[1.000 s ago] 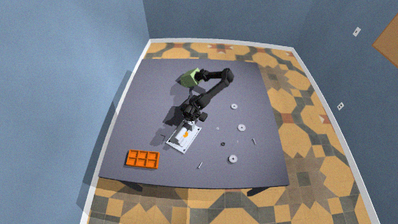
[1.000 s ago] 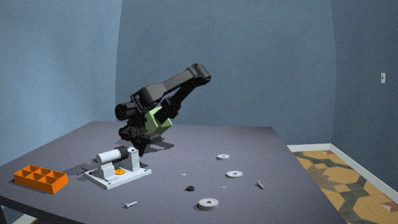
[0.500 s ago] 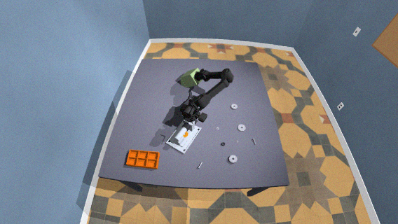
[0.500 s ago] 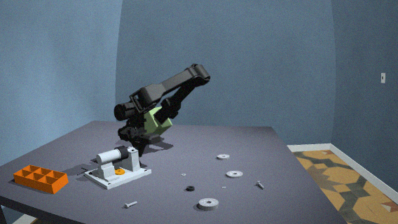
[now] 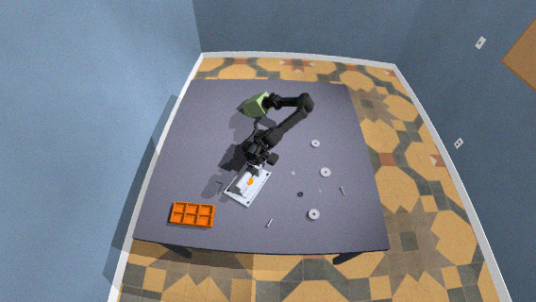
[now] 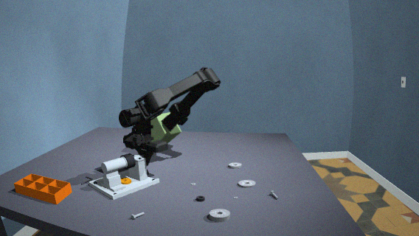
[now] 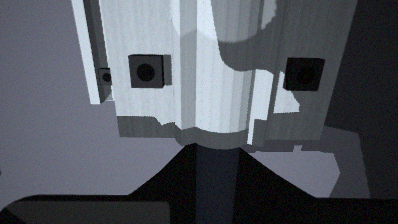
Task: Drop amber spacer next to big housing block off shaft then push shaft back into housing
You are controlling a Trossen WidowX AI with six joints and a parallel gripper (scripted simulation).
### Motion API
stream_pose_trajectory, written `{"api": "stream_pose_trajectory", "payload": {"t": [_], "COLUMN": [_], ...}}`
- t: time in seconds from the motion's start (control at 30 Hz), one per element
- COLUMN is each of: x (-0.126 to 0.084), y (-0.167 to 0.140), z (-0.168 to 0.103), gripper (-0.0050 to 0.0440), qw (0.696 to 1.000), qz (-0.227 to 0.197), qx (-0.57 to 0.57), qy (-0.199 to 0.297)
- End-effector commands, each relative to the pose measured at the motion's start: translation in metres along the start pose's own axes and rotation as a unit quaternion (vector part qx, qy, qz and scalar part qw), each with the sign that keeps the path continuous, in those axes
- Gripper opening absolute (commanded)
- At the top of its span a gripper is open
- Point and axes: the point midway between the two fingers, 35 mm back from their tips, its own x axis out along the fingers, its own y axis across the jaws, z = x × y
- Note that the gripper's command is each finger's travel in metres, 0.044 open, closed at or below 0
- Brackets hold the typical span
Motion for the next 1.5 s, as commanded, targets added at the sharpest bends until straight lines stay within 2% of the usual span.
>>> {"api": "stream_pose_trajectory", "payload": {"t": [0.0, 1.03, 1.07, 1.47], "x": [-0.0057, -0.0059, -0.0056, -0.0056], "y": [0.0042, 0.0043, 0.0049, 0.0049], "z": [0.0074, 0.0158, 0.0096, 0.0096], "gripper": [-0.0050, -0.0050, 0.0024, 0.0312], "qw": [1.000, 1.000, 1.000, 1.000], "qz": [0.003, 0.003, 0.001, 0.001], "qx": [-0.010, -0.009, -0.007, -0.007], "qy": [-0.011, -0.011, -0.006, -0.006]}}
